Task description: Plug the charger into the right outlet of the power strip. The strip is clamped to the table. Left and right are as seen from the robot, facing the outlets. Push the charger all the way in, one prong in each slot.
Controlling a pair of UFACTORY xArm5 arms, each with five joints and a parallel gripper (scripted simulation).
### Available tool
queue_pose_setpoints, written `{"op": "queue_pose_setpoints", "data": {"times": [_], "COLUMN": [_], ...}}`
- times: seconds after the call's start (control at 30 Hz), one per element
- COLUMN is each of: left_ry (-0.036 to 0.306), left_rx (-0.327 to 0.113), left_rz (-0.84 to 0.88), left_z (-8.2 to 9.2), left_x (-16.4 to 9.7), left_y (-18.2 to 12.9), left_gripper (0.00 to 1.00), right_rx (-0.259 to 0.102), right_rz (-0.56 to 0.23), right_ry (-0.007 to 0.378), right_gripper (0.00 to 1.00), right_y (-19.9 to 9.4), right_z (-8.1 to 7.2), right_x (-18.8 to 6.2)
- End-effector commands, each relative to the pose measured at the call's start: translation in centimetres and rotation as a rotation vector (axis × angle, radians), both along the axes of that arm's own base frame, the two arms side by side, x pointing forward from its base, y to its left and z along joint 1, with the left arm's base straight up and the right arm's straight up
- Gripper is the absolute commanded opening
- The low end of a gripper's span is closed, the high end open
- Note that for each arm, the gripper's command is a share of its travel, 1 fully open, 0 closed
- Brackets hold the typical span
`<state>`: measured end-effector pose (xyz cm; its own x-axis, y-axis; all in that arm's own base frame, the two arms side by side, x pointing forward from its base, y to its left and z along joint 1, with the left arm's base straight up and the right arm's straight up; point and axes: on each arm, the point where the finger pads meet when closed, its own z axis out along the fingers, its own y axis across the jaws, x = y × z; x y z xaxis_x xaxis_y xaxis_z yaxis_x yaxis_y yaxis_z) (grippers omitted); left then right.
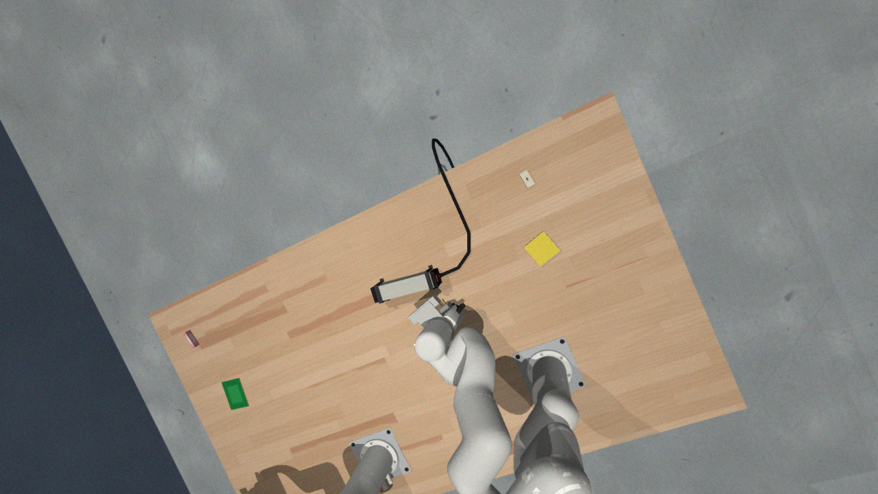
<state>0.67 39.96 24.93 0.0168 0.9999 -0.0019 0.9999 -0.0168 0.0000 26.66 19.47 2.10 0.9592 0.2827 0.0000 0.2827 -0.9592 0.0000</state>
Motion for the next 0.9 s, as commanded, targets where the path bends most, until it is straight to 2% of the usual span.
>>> {"op": "queue_pose_setpoints", "data": {"times": [0.0,0.47,0.87], "left_ry": [0.0,0.0,0.0], "left_rx": [0.002,0.002,0.002], "left_rz": [0.0,0.0,0.0], "left_z": [0.1,0.1,0.1], "left_x": [0.0,0.0,0.0], "left_y": [0.0,0.0,0.0], "left_gripper": [1.0,1.0,1.0], "right_rx": [0.001,0.001,0.001], "right_rz": [0.0,0.0,0.0], "right_ry": [-0.001,-0.001,-0.001], "right_gripper": [0.0,0.0,0.0], "right_y": [0.0,0.0,0.0], "right_z": [0.0,0.2,1.3], "right_x": [0.0,0.0,0.0]}}
